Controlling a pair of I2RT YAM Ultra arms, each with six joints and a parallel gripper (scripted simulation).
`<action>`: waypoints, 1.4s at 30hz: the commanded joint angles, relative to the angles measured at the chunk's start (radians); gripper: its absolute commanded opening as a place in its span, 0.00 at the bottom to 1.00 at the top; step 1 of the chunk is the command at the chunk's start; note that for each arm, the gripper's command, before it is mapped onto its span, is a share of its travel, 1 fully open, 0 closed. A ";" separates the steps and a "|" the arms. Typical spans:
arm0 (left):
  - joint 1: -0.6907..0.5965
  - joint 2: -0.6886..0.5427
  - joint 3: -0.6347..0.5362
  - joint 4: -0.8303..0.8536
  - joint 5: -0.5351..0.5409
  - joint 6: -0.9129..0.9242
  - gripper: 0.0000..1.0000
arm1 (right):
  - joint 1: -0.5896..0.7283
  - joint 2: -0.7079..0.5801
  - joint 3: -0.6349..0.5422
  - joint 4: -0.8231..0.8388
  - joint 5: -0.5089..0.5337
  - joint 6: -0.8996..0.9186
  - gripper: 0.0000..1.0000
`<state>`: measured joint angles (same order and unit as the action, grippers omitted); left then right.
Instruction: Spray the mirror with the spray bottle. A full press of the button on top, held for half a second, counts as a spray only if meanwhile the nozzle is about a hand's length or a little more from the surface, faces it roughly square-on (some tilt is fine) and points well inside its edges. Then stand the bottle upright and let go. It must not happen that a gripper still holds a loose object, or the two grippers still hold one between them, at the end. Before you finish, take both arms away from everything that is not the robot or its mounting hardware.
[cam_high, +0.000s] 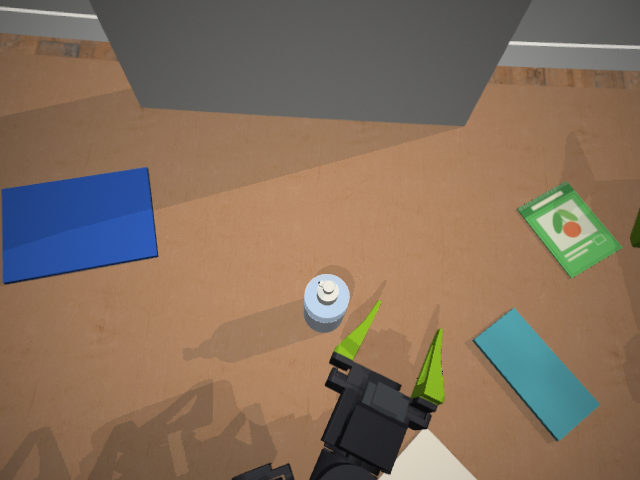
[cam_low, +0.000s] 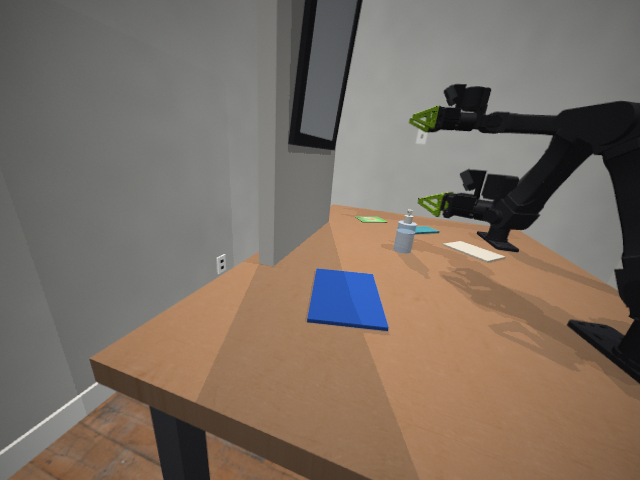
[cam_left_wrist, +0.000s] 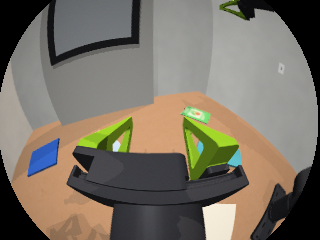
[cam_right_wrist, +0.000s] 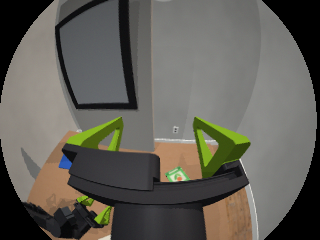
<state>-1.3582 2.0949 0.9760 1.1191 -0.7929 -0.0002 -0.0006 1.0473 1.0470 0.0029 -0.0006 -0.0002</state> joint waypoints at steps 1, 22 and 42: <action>-0.050 0.037 -0.005 0.078 -0.052 -0.001 0.69 | 0.008 -0.013 0.023 0.005 0.007 0.007 1.00; -0.071 0.285 0.064 0.281 -0.416 0.002 0.69 | 0.008 -0.013 0.023 0.005 0.007 0.007 1.00; -0.055 0.407 0.081 0.374 -0.551 0.008 0.69 | 0.008 -0.013 0.023 0.005 0.007 0.007 1.00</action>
<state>-1.4200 2.4889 1.0245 1.4559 -1.3354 -0.0010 -0.0006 1.0473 1.0470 0.0029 -0.0006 -0.0002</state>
